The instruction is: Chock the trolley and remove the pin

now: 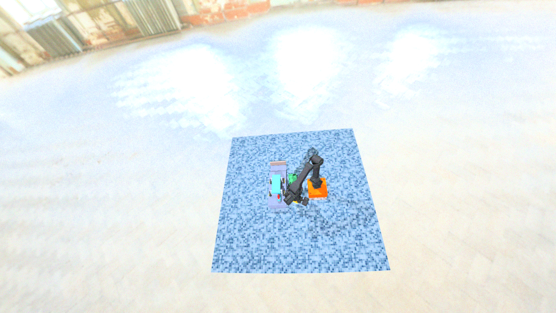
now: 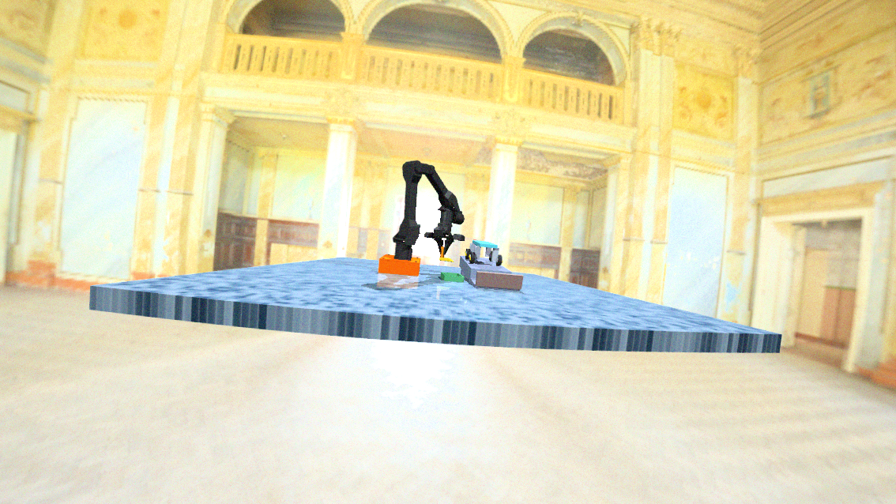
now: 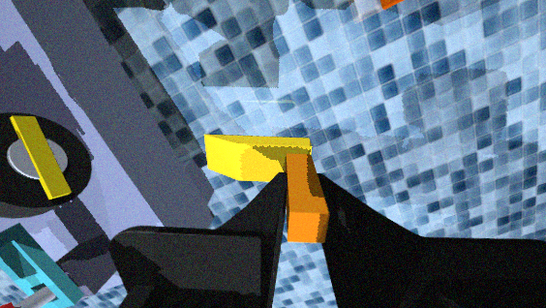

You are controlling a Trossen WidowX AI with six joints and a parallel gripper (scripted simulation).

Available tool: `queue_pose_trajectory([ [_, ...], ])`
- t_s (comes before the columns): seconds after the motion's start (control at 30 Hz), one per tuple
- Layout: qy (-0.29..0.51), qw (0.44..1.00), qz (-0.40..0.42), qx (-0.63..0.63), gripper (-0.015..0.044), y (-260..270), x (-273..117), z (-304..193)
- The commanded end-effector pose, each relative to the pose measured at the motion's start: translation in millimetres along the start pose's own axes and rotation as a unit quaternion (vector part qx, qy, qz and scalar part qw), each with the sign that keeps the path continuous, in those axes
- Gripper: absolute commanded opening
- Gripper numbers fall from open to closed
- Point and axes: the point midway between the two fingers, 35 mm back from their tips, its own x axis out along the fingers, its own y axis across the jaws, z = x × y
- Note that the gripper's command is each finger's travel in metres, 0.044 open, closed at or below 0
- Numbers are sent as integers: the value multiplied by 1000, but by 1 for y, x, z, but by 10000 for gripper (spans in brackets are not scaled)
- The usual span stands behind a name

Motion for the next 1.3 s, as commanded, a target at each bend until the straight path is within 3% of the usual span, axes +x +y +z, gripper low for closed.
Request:
queue_pose_trajectory([
  [0.0,5,1000,3,2,0,1,-16,-1],
  [0.83,5,1000,3,2,0,4,-87,-5],
  [1.07,5,1000,3,-1,0,4,-89,-5],
  [1.27,5,996,3,-87,0,4,-89,-5],
])
